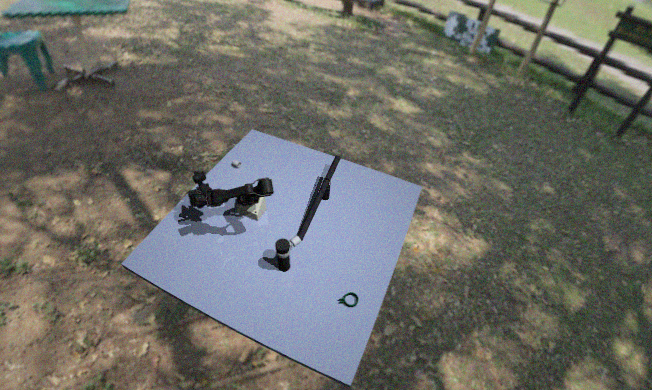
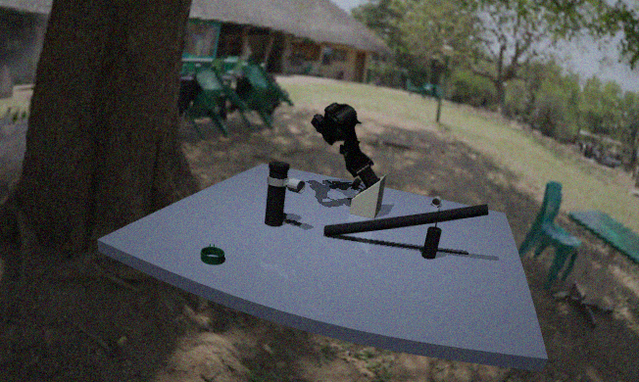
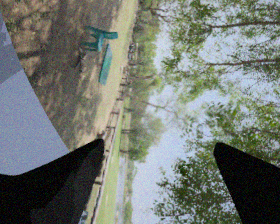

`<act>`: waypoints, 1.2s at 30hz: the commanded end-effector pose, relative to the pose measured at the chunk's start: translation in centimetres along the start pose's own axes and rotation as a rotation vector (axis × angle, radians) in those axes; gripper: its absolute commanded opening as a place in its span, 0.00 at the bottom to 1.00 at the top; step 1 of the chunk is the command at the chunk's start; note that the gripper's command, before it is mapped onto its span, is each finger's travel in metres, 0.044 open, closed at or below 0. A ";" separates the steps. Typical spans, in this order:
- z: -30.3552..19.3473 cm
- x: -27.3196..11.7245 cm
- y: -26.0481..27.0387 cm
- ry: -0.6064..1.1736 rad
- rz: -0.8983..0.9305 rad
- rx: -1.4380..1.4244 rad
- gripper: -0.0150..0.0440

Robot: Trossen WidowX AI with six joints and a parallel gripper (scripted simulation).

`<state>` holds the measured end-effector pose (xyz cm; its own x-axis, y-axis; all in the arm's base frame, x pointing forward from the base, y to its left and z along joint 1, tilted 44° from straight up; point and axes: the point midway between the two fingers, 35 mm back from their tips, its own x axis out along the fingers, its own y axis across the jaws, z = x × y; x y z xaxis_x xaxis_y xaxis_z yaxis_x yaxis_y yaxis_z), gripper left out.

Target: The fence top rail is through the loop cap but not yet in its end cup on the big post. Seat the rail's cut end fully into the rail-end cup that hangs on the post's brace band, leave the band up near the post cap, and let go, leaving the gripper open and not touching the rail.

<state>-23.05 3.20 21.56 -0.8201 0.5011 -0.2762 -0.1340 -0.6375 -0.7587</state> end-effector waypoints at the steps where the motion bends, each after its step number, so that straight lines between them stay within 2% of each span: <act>1: 0.1 0.0 0.0 -0.003 0.002 0.000 0.98; 7: 3.0 -1.5 2.2 -0.118 0.109 0.006 1.00; 16: 8.4 -6.3 6.2 -0.326 0.338 0.076 1.00; 26: 12.6 -14.8 9.9 -0.523 0.645 0.172 1.00; 36: 13.8 -24.9 12.1 -0.650 0.986 0.236 1.00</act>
<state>-14.88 -22.71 26.60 -0.8180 -0.5018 -0.2812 0.5728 -0.7554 -0.3183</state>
